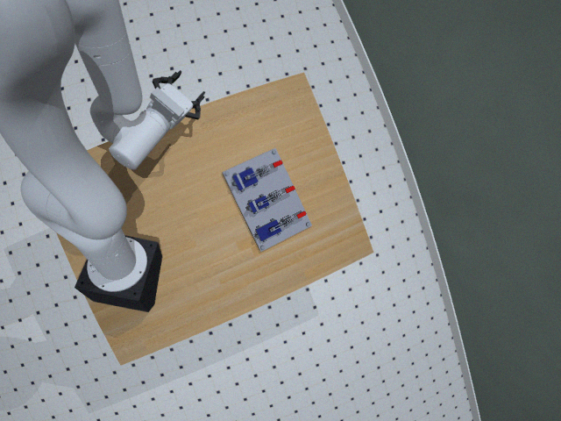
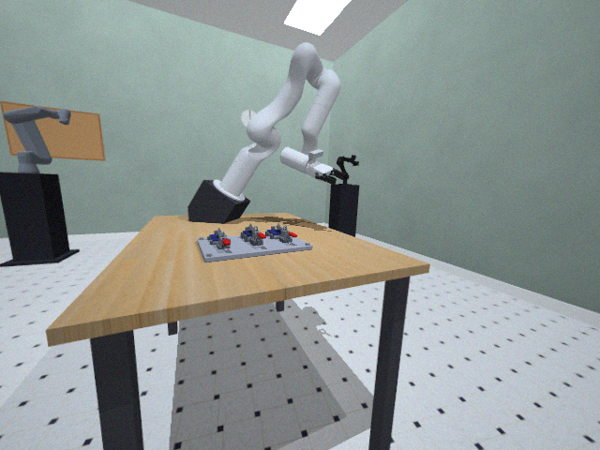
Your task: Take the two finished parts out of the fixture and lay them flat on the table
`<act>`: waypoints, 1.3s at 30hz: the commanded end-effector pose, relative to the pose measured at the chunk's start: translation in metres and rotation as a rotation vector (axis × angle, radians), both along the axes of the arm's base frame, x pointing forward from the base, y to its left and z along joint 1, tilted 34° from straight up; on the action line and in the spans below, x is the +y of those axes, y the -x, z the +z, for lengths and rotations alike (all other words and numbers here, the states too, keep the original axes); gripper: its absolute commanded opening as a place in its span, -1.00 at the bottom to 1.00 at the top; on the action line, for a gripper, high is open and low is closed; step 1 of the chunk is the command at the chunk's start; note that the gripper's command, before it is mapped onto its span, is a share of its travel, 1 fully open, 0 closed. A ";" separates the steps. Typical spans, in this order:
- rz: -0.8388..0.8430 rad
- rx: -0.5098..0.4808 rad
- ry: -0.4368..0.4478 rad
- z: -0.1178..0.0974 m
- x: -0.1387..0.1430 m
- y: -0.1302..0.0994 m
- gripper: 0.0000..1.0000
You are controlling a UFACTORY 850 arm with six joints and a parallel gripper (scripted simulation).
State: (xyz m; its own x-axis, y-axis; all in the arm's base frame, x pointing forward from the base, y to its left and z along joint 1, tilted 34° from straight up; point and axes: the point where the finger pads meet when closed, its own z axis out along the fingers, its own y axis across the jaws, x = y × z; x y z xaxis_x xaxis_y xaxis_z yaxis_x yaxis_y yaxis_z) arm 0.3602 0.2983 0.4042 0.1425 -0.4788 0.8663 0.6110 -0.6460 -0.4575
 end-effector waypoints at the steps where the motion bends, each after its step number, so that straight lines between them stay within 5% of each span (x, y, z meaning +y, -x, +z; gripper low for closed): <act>1: 0.000 -0.001 -0.001 0.000 0.000 0.000 1.00; 9: 0.015 -0.022 0.055 -0.002 0.004 -0.006 1.00; 14: 0.066 -0.103 0.237 -0.012 0.013 -0.024 1.00; 19: 0.082 -0.129 0.291 -0.015 0.015 -0.029 1.00; 22: 0.120 -0.195 0.415 -0.023 0.016 -0.040 1.00; 27: 0.143 -0.235 0.486 -0.028 0.015 -0.046 1.00; 28: 0.167 -0.279 0.561 -0.033 0.013 -0.052 1.00; 36: 0.193 -0.328 0.640 -0.039 0.010 -0.059 1.00; 39: 0.252 -0.439 0.810 -0.054 -0.001 -0.072 1.00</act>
State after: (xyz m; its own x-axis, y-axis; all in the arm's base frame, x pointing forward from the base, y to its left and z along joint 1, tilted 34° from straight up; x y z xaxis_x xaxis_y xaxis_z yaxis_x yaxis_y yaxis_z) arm 0.4165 0.3067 0.3650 -0.1302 0.1186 0.9844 0.7666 -0.6176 0.1758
